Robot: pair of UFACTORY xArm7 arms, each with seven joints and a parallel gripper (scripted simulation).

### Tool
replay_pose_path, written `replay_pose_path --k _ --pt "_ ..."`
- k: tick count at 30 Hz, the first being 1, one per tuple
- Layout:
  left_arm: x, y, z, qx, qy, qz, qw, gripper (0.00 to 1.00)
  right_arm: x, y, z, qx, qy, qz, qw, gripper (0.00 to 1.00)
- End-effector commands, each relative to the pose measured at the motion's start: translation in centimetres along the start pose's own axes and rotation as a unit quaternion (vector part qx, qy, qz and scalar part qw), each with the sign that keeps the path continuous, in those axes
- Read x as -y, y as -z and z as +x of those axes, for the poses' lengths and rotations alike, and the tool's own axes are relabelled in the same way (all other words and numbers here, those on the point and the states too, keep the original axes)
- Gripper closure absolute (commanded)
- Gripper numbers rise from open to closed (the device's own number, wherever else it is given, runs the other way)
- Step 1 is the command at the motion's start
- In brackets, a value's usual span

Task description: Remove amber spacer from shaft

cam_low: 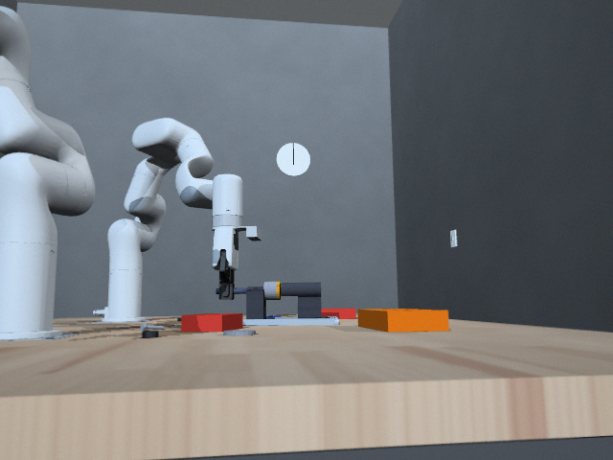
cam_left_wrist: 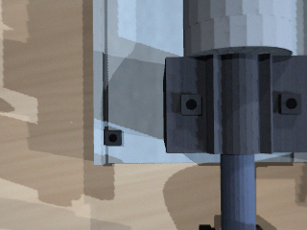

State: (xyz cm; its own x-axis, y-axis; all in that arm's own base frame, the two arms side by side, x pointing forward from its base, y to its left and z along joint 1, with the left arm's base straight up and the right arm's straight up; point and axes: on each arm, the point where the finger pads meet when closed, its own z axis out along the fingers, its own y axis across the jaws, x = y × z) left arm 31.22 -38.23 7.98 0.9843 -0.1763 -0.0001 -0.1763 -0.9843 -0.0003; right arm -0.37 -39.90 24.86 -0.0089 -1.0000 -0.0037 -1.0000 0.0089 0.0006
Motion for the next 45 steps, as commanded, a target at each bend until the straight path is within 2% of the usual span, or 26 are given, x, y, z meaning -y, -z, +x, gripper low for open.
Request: replay_pose_path --k 1,45 --pt "-0.11 0.17 0.01 -0.002 0.0 -0.001 1.0 1.0 0.02 0.14 0.1 -0.002 0.0 0.0 1.0 0.0" --pt "-0.11 0.17 -0.6 -0.002 0.0 -0.001 1.0 1.0 0.02 0.14 0.1 -0.002 0.0 0.0 1.0 0.0"
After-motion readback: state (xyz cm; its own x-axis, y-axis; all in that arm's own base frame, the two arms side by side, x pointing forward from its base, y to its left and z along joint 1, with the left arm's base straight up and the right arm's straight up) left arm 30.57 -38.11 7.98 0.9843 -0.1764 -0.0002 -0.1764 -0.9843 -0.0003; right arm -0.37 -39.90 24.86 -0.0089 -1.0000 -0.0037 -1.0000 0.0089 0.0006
